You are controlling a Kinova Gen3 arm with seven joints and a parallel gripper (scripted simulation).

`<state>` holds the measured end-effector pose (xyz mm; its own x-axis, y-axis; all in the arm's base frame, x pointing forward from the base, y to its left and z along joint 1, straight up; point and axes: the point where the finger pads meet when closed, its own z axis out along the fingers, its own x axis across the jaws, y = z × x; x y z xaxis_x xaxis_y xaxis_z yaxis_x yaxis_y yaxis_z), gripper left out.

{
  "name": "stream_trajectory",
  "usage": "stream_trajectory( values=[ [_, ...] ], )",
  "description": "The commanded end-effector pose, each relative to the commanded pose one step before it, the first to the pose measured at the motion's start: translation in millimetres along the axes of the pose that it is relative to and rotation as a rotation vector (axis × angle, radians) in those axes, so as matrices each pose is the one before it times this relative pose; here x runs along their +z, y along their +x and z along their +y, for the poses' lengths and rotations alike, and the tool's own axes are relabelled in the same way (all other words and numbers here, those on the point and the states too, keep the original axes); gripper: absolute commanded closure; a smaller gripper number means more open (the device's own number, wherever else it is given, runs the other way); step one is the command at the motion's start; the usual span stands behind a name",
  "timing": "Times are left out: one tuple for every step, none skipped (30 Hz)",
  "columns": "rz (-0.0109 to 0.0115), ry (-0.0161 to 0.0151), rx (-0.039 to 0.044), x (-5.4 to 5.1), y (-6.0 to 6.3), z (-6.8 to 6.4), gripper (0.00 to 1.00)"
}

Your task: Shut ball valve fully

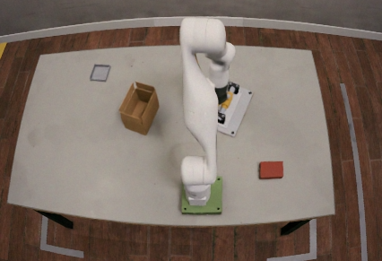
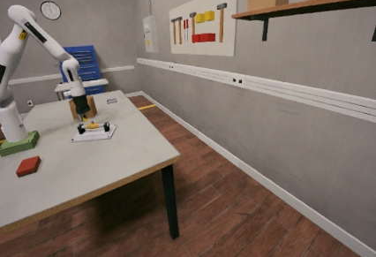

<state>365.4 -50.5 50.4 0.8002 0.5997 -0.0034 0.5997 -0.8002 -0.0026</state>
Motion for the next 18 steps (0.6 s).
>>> stream_trajectory(
  values=[
    [0.00268,-0.00154,0.00073,-0.65,1.22,0.39,1.00],
    [-0.00001,0.00001,0.00454,0.00,0.36,0.01,1.00],
    [-0.00001,0.00001,0.00890,0.00,0.71,0.01,1.00],
    [0.00000,0.00000,0.01165,0.00,0.93,0.01,1.00],
    [0.00000,0.00000,0.01164,0.00,0.93,0.00,1.00],
    [0.00001,-0.00001,0.00889,0.00,0.72,0.00,1.00],
    [0.00001,-0.00001,0.00453,0.00,0.37,0.00,1.00],
    [0.00000,0.00000,0.00083,0.00,0.07,0.00,1.00],
    [0.00000,0.00000,0.00083,0.00,0.07,0.00,1.00],
    [-0.00001,0.00001,0.00454,0.00,0.36,0.01,1.00],
    [-0.00001,0.00001,0.00890,0.00,0.71,0.01,1.00],
    [0.00000,0.00000,0.01165,0.00,0.93,0.01,1.00],
    [0.00000,0.00000,0.01164,0.00,0.93,0.00,1.00],
    [0.00001,-0.00001,0.00889,0.00,0.72,0.00,1.00],
    [0.00001,-0.00001,0.00453,0.00,0.37,-0.01,1.00],
    [0.00000,0.00000,0.00083,0.00,0.07,0.00,1.00],
    [0.00000,0.00000,0.00000,0.00,0.00,0.00,1.00],
    [0.00000,0.00000,0.00000,0.00,0.00,0.00,1.00]
  ],
)
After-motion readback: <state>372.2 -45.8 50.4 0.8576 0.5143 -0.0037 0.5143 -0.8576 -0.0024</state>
